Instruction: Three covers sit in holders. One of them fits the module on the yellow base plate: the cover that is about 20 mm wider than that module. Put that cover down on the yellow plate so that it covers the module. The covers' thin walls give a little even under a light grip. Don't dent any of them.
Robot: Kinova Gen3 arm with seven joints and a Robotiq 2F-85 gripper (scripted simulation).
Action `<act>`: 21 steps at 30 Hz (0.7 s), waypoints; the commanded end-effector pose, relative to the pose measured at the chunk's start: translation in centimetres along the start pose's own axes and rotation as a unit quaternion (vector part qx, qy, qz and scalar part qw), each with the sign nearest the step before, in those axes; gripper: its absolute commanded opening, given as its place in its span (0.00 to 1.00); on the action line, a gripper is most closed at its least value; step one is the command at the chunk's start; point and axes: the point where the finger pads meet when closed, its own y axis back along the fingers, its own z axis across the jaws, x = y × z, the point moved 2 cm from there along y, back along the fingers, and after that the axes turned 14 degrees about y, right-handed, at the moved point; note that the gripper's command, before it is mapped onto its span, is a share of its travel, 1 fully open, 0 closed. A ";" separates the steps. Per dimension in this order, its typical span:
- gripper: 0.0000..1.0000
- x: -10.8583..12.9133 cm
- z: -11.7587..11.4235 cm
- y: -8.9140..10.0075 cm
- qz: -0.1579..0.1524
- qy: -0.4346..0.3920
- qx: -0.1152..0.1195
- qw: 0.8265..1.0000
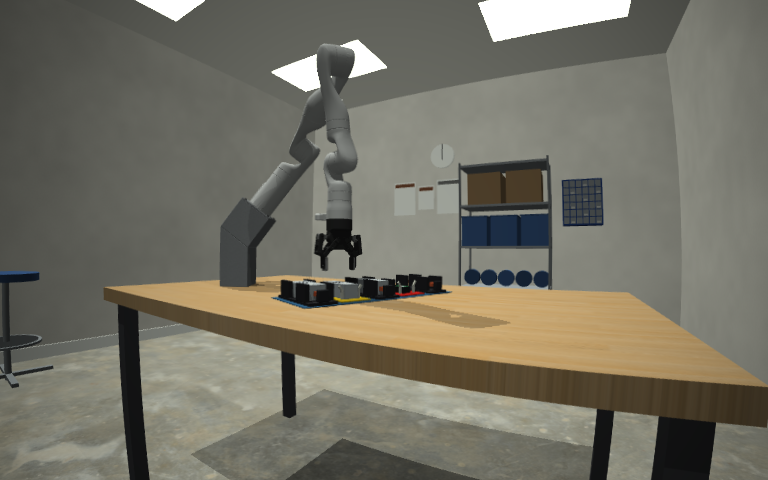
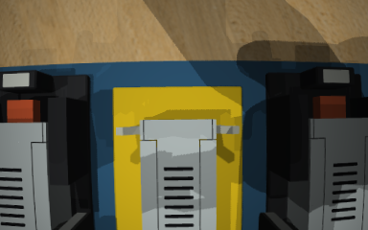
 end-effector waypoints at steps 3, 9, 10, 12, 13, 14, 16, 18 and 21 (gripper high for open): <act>1.00 -0.1 0.1 2.3 0.000 0.003 0.000 1.000; 1.00 -0.2 0.2 5.9 0.001 0.007 0.000 1.000; 1.00 -0.2 0.2 5.9 0.001 0.007 0.000 1.000; 1.00 -0.2 0.2 5.9 0.001 0.007 0.000 1.000; 1.00 -0.2 0.2 5.9 0.001 0.007 0.000 1.000; 1.00 -0.2 0.2 5.9 0.001 0.007 0.000 1.000; 1.00 -0.2 0.2 5.9 0.001 0.007 0.000 1.000; 1.00 0.1 -0.4 5.7 -0.004 0.001 0.003 1.000; 1.00 -0.1 0.0 5.7 -0.002 0.003 0.002 1.000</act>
